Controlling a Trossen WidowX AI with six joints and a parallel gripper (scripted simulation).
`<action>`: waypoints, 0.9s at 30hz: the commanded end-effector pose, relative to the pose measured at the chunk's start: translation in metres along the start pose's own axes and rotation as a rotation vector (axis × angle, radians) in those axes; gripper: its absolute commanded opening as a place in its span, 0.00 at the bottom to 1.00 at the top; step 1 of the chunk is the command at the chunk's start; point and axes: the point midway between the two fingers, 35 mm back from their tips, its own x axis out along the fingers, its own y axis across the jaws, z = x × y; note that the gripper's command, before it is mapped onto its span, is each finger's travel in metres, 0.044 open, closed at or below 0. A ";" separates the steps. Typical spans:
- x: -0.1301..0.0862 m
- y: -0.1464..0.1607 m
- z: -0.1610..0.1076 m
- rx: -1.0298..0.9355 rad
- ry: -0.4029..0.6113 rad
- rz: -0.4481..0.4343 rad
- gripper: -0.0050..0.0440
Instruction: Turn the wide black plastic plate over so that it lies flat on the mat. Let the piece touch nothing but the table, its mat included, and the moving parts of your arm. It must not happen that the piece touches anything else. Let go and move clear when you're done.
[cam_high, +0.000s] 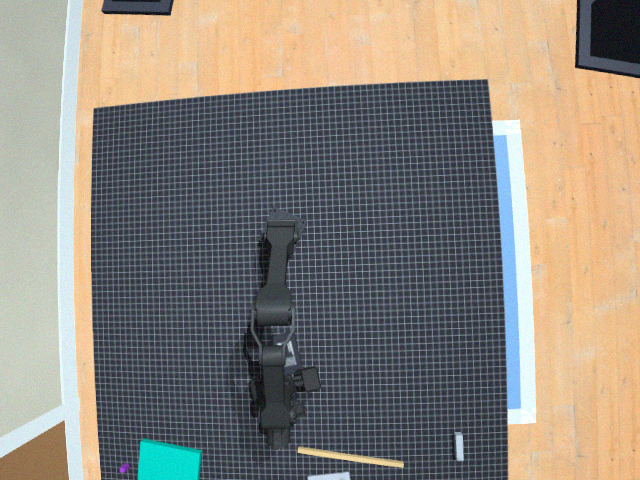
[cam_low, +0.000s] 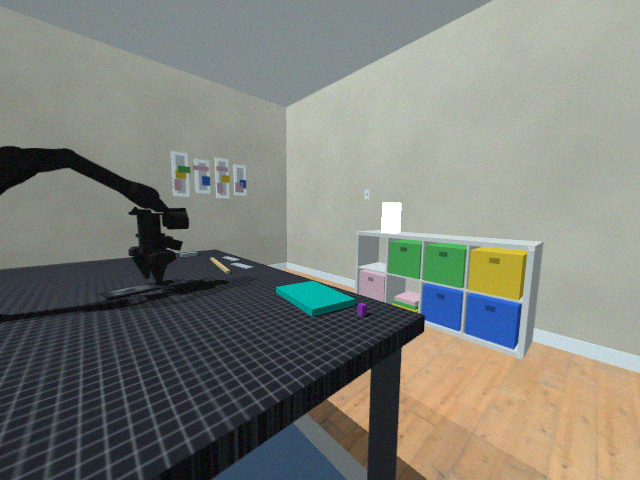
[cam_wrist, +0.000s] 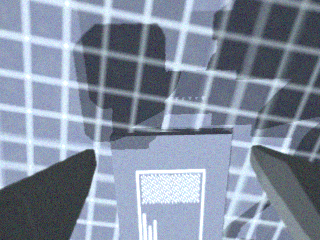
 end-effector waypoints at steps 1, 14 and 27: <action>-0.003 0.001 0.001 0.000 -0.008 -0.004 0.95; -0.007 0.001 0.002 -0.002 -0.018 -0.006 0.95; -0.007 0.001 0.002 -0.002 -0.018 -0.006 0.95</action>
